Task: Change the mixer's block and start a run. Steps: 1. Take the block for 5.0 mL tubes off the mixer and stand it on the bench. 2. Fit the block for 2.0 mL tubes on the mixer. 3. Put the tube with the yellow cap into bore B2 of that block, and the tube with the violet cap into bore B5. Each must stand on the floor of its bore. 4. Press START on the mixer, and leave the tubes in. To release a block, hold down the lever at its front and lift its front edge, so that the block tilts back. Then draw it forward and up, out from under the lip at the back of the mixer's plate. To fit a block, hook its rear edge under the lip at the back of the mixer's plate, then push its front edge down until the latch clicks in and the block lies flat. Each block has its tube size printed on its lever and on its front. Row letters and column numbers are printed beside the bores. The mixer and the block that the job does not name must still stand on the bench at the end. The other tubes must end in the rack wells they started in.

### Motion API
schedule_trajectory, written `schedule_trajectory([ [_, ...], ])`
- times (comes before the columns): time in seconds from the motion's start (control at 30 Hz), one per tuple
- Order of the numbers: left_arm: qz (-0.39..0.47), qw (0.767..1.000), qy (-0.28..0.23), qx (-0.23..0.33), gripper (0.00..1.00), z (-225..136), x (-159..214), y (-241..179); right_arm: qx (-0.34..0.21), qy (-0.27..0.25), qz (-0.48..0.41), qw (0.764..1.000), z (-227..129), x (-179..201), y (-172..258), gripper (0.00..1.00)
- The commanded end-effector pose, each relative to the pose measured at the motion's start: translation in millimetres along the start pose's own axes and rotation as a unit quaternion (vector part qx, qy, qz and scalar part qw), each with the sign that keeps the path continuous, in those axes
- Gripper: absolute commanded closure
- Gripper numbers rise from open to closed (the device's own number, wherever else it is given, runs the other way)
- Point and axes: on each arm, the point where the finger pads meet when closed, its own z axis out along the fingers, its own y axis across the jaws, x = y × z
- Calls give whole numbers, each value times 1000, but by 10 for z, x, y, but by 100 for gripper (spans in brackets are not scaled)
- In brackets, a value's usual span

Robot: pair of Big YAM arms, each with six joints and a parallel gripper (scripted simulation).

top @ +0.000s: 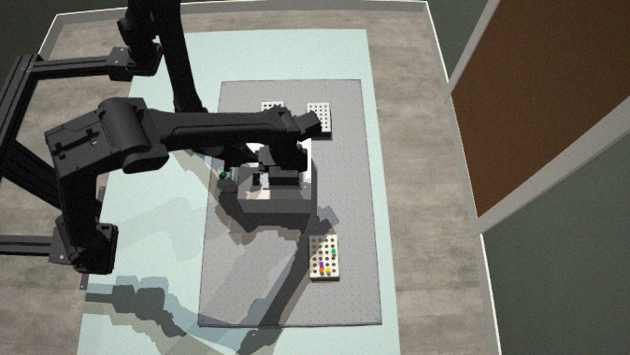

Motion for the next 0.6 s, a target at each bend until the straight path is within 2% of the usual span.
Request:
schedule_trajectory([
  [0.0, -1, 1000, -1, -7, 100, 122, -16, 34, 0, -6, -20, 1000, -32, -142, 45, 100],
  [0.27, -3, 1000, -3, -6, 100, 122, -25, 33, 0, -6, -23, 1000, -34, -143, 46, 100],
  [0.57, -16, 1000, -13, -1, 100, 86, -207, -4, 0, -6, -24, 1000, -36, -149, 49, 100],
])
